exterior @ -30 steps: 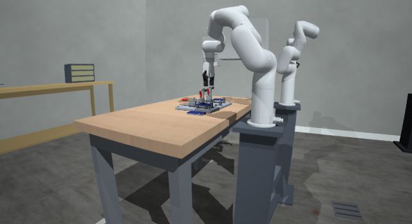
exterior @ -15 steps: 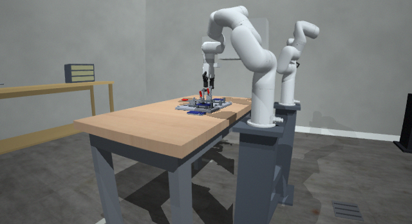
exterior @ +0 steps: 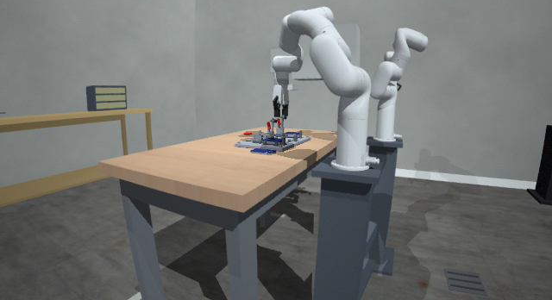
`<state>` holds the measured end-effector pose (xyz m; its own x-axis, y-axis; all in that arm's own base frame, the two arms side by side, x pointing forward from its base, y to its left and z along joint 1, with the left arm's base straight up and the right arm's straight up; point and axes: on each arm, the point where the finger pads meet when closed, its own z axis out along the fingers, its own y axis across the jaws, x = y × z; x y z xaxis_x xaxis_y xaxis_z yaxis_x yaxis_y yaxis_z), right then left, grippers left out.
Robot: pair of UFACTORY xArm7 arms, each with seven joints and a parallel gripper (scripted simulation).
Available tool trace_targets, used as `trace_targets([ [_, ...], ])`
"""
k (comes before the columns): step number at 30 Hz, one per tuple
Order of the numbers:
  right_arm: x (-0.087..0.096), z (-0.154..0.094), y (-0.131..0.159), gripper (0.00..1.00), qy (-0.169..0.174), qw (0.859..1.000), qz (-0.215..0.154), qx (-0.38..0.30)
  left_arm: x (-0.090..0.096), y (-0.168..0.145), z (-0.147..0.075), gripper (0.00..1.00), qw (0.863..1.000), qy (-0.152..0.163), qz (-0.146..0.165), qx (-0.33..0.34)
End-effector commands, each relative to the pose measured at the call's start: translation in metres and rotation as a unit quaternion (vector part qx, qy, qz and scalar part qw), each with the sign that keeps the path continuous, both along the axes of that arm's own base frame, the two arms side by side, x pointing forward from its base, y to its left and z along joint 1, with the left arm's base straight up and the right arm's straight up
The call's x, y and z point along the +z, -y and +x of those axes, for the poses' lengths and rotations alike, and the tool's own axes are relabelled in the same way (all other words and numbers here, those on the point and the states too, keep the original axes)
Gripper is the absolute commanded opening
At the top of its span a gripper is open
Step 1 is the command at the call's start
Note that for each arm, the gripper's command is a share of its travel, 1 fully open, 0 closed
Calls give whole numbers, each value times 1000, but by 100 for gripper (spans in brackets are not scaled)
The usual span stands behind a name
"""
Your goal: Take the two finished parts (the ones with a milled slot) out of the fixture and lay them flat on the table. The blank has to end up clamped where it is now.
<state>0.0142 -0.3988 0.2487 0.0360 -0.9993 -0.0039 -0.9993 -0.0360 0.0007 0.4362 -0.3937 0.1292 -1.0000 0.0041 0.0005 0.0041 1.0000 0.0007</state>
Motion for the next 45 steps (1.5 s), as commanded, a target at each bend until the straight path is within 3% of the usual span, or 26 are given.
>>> trace_targets([
  [1,1,0,1,100,0,1000,-2,0,2,1,-11,100,1000,2,-2,0],
  [20,1,0,1,100,0,1000,-2,0,2,1,-59,100,1000,2,-2,0],
  [45,1,0,1,100,0,1000,-2,0,-5,1,-68,100,1000,2,-2,0],
])
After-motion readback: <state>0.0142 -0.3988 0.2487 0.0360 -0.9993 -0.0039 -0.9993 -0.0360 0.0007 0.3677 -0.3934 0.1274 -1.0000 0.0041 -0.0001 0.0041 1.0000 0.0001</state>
